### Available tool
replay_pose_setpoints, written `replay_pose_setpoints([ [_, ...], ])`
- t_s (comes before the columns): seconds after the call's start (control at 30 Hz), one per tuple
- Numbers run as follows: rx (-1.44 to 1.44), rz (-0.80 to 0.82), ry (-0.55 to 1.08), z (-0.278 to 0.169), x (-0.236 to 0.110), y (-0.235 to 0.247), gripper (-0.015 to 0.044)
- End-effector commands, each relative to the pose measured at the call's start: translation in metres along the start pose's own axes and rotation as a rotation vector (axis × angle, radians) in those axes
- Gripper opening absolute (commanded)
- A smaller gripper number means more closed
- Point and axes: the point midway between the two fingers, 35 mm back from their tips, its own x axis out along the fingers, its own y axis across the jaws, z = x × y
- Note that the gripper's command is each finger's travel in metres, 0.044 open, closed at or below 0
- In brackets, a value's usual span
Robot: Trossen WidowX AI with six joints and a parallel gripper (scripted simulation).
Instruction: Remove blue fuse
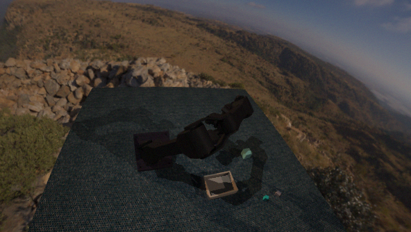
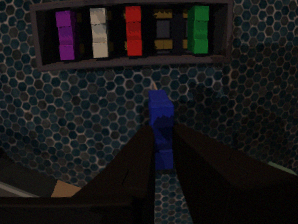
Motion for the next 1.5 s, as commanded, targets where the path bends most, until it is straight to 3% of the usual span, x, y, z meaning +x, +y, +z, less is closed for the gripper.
replay_pose_setpoints([
  [0.0, -0.001, -0.004, -0.001, -0.025, -0.002, 0.010, 0.0000],
  [0.67, 0.002, 0.007, 0.021, -0.138, -0.003, 0.103, 0.0000],
  [1.47, 0.002, 0.009, 0.024, -0.142, 0.026, 0.107, 0.0000],
])
